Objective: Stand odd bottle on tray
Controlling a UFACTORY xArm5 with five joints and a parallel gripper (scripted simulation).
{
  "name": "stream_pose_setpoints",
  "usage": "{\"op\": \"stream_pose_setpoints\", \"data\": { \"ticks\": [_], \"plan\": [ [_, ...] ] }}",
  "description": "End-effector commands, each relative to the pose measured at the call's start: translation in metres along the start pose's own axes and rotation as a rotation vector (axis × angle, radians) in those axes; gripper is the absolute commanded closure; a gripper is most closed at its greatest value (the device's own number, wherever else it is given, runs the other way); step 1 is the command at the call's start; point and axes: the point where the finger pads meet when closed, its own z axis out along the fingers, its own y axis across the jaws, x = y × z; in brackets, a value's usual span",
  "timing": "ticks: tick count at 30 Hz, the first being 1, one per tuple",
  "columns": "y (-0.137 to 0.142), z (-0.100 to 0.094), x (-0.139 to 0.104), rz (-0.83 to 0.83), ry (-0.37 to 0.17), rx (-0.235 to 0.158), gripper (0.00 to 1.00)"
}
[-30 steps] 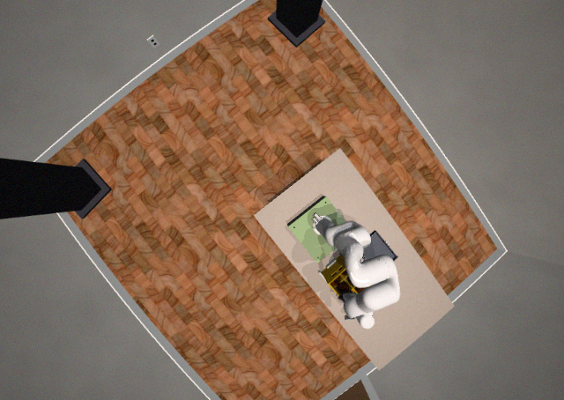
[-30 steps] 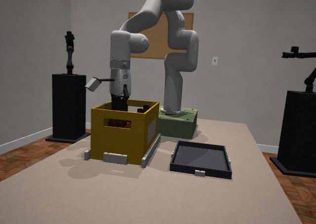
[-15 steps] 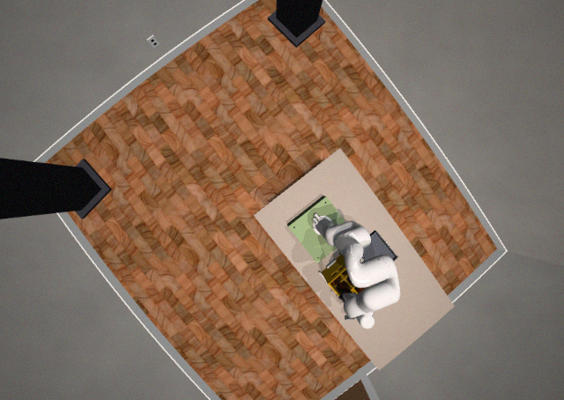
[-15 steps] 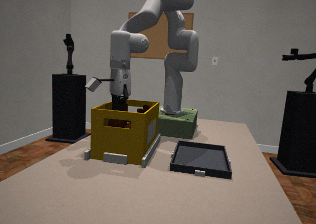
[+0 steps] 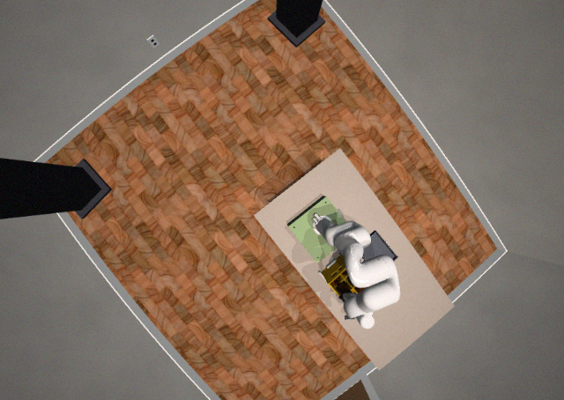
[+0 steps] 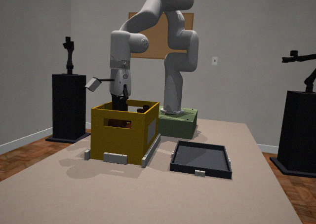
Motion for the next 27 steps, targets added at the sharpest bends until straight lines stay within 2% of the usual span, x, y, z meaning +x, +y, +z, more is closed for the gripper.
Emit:
{"op": "stream_pose_setpoints", "data": {
  "ticks": [1,11,12,27],
  "plan": [
    [-0.0005,-0.0012,0.0012,0.000,0.003,0.001,1.00],
    [-0.0005,-0.0012,0.0012,0.000,0.003,0.001,1.00],
    [-0.0005,-0.0012,0.0012,0.000,0.003,0.001,0.35],
    [-0.0005,-0.0012,0.0012,0.000,0.003,0.001,0.35]
  ]
}}
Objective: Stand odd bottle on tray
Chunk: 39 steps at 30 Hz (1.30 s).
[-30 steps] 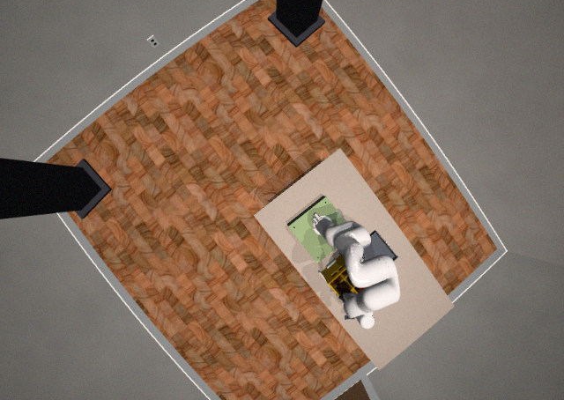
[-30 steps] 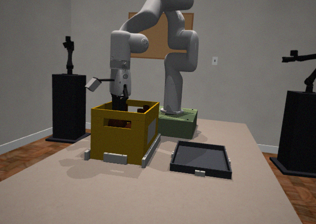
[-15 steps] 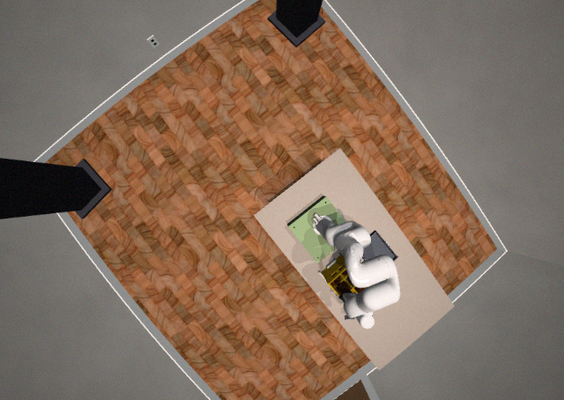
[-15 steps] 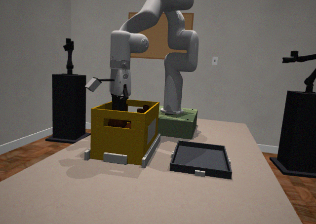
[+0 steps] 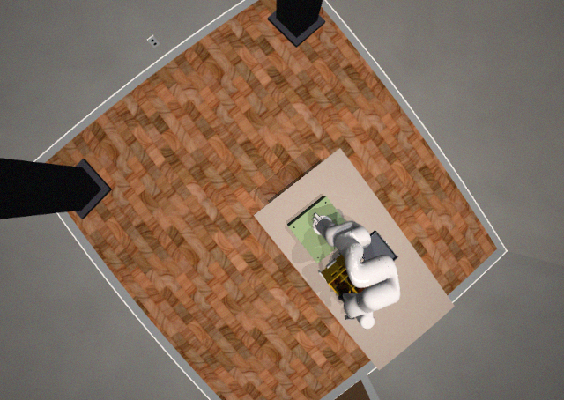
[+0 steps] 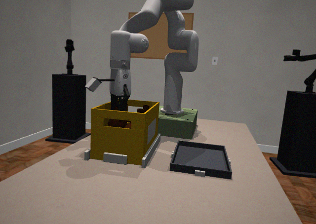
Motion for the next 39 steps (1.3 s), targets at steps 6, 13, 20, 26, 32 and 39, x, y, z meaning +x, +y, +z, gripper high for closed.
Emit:
{"op": "stream_pose_setpoints", "data": {
  "ticks": [6,13,20,26,32,39],
  "plan": [
    [0.000,-0.001,0.001,0.000,0.003,0.001,0.35],
    [0.000,-0.001,0.001,0.000,0.003,0.001,0.35],
    [0.000,-0.001,0.001,0.000,0.003,0.001,0.35],
    [-0.001,-0.003,0.001,0.000,0.003,0.001,0.35],
    [-0.001,-0.012,0.001,0.000,0.004,0.002,0.35],
    [-0.001,-0.028,0.001,0.000,0.004,0.002,0.35]
  ]
}}
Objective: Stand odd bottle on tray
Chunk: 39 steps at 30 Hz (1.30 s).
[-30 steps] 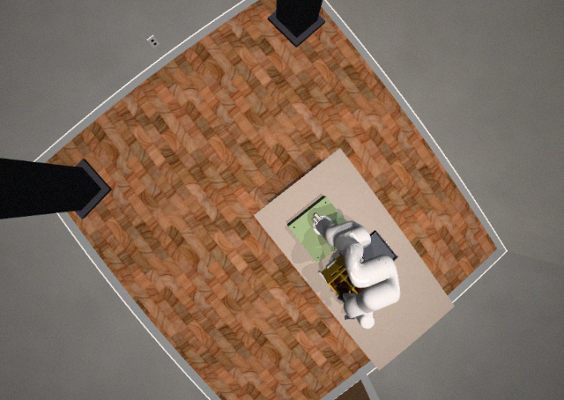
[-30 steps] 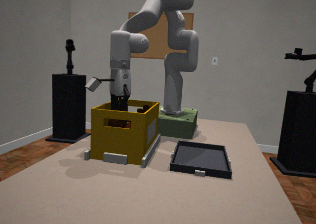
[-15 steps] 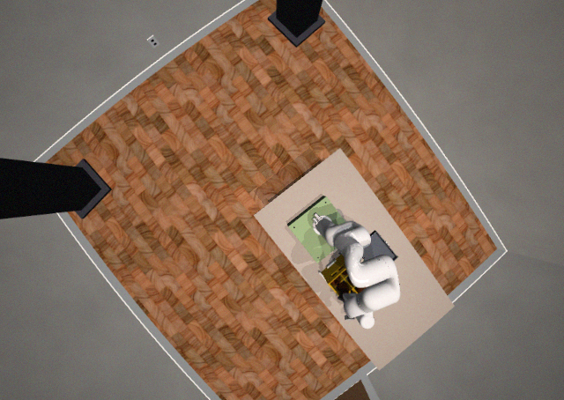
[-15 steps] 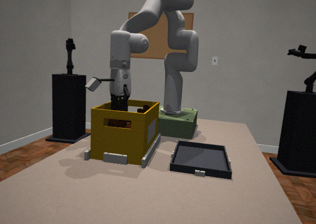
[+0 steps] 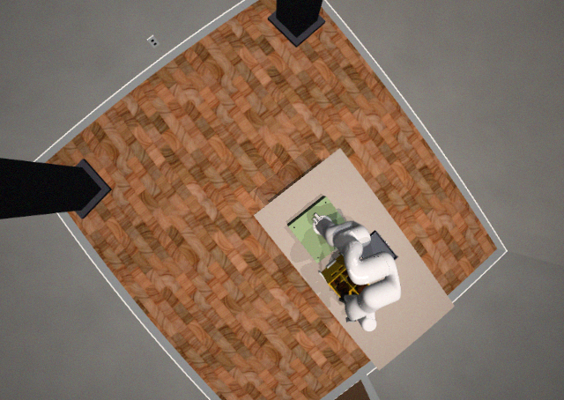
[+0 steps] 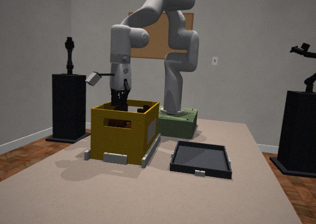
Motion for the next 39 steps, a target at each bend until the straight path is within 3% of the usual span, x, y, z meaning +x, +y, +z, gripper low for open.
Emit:
{"op": "stream_pose_setpoints", "data": {
  "ticks": [1,16,30,31,39],
  "plan": [
    [0.000,-0.008,0.001,0.000,0.003,0.001,0.35],
    [0.000,-0.055,0.001,0.000,0.003,0.001,0.35],
    [0.000,-0.065,0.001,0.000,0.003,0.001,0.35],
    [0.000,-0.065,0.001,0.000,0.003,0.001,1.00],
    [0.000,-0.065,0.001,0.000,0.003,0.001,1.00]
  ]
}}
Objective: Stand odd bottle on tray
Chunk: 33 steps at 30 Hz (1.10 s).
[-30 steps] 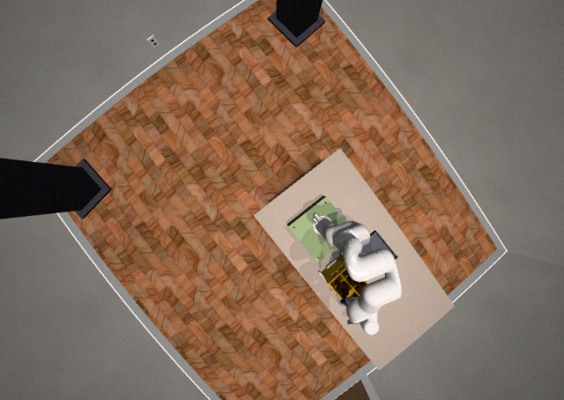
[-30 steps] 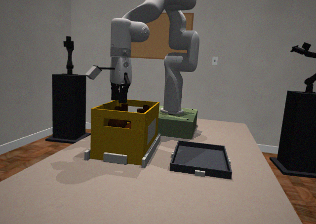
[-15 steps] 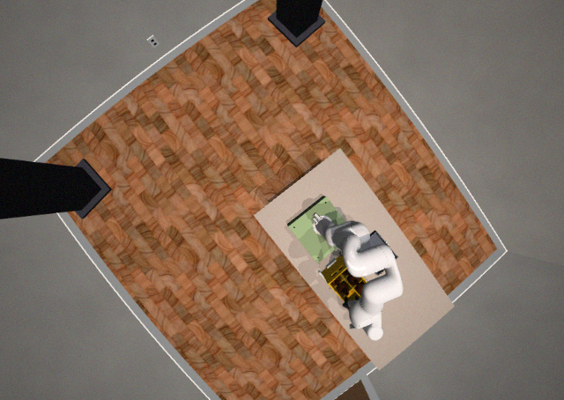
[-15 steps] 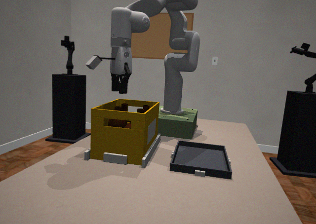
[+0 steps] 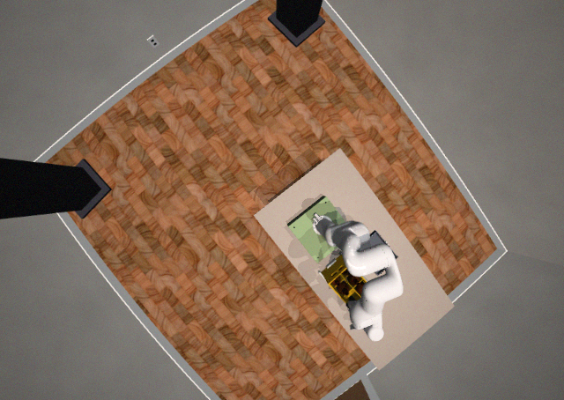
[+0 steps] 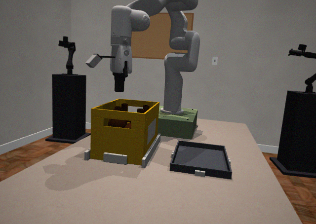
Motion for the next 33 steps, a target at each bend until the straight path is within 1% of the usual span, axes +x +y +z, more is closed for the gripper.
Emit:
{"op": "stream_pose_setpoints", "data": {
  "ticks": [1,26,28,30,32,33],
  "plan": [
    [0.000,-0.002,0.001,0.000,0.004,0.002,1.00],
    [-0.001,-0.002,0.000,0.000,0.004,0.002,1.00],
    [-0.015,-0.002,-0.011,0.000,0.003,0.003,1.00],
    [-0.015,-0.002,-0.011,0.000,0.003,0.003,1.00],
    [-0.041,-0.002,-0.035,0.000,0.003,0.005,1.00],
    [-0.045,-0.002,-0.039,0.000,0.002,0.005,1.00]
  ]
}}
